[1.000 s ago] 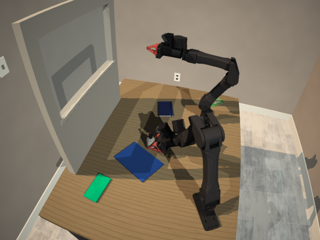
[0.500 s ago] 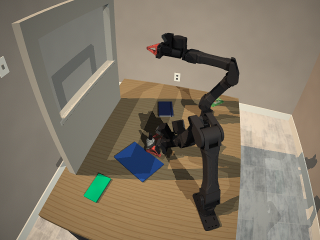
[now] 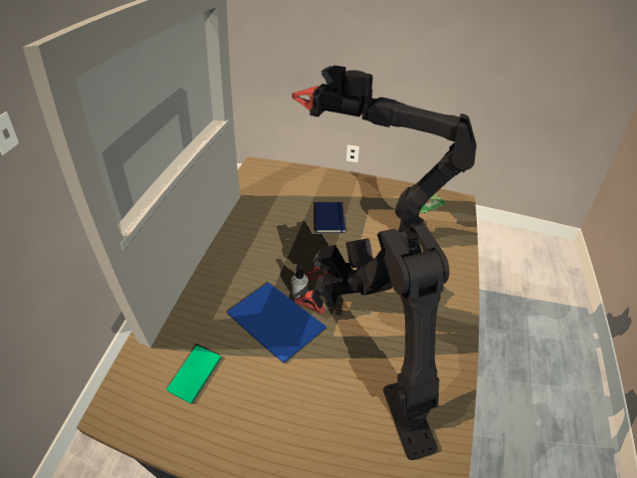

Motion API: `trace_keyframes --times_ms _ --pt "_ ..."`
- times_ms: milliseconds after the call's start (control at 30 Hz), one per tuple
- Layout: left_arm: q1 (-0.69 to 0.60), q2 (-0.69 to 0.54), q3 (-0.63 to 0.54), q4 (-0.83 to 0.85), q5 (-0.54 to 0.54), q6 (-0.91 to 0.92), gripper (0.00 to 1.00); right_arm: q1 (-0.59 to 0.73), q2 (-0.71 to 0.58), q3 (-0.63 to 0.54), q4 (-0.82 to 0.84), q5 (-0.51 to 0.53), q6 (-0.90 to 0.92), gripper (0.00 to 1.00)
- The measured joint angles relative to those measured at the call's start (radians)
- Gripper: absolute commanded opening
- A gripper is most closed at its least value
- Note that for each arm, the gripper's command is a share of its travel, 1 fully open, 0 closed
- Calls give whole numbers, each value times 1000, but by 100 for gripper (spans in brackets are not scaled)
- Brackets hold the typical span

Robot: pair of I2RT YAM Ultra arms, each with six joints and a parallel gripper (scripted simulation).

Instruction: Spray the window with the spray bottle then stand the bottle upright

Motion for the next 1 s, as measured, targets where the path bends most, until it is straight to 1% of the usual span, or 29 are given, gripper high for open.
trace_keyframes --times_ms 333,667,1000 --pt "-60 -79 -32 -68 -34 -53 96 0 0 0 0 0 0 0" --pt "-105 -130 -40 -151 -66 -109 96 0 0 0 0 0 0 0" --pt "-114 -142 -39 -196 -80 -139 96 0 0 0 0 0 0 0"
